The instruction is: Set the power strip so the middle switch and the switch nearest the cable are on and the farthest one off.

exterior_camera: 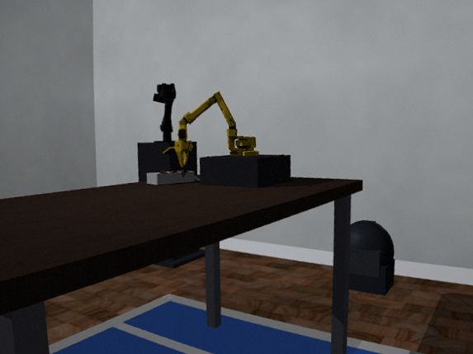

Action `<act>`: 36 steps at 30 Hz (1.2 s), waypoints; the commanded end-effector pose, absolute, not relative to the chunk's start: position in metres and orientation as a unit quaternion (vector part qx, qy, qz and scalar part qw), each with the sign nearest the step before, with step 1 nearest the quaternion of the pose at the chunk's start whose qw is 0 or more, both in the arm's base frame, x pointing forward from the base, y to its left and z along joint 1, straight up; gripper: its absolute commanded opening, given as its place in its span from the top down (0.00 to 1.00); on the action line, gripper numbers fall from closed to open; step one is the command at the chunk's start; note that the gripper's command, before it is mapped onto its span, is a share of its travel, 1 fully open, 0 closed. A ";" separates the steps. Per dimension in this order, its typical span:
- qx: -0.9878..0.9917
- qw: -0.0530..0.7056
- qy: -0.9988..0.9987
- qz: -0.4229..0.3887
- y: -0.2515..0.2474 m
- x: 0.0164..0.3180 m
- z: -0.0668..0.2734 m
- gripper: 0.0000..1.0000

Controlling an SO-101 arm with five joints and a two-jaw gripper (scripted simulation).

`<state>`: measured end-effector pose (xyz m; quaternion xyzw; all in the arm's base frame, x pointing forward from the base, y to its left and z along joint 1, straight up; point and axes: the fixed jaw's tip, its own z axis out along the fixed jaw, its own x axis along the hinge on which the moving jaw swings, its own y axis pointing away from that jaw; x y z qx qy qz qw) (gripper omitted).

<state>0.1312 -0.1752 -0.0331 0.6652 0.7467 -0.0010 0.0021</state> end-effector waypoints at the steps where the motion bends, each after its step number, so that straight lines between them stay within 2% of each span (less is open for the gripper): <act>1: 0.606 0.001 0.795 0.000 -0.166 0.137 -0.030 1.00; 26: 0.179 0.002 0.984 -0.001 -0.124 0.164 -0.023 1.00; 36: -0.083 0.002 0.997 -0.001 -0.101 0.174 -0.020 1.00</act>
